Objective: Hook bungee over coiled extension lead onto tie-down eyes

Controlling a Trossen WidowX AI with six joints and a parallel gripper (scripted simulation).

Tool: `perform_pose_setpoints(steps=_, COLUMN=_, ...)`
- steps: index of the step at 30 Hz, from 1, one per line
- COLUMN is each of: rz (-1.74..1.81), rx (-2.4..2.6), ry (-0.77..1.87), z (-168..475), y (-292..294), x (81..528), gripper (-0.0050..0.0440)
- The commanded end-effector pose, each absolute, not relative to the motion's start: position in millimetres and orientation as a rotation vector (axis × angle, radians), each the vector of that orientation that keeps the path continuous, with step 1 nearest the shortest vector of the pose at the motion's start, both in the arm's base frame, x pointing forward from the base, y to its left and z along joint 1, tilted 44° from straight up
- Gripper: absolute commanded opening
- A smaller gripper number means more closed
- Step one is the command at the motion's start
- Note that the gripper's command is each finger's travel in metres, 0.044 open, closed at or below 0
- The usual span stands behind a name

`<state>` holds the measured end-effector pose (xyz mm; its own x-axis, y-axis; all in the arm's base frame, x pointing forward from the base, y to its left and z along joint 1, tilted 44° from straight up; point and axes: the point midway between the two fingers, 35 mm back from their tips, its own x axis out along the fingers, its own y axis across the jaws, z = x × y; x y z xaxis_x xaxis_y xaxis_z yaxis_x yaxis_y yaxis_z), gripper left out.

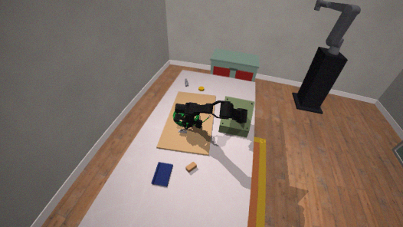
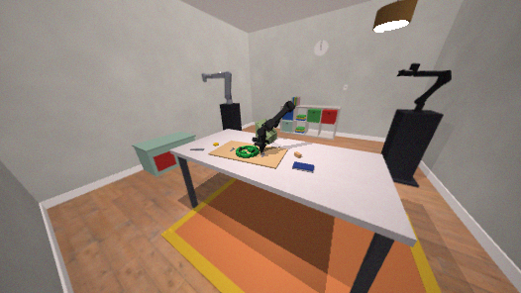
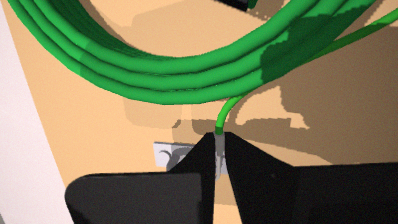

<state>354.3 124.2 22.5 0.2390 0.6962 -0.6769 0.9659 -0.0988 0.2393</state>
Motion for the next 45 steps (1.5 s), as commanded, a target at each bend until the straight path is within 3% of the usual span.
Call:
perform_pose_setpoints(steps=1, rz=-0.510, rx=1.865, ry=1.512, z=25, y=121, x=359, gripper=-0.0050)
perform_pose_setpoints(steps=40, rz=-0.501, rx=1.866, ry=1.509, z=22, y=127, x=359, gripper=-0.0050)
perform_pose_setpoints(steps=41, rz=-0.501, rx=1.866, ry=1.509, z=22, y=127, x=359, gripper=0.0024)
perform_pose_setpoints(steps=45, rz=-0.501, rx=1.866, ry=1.509, z=22, y=127, x=359, gripper=0.0072)
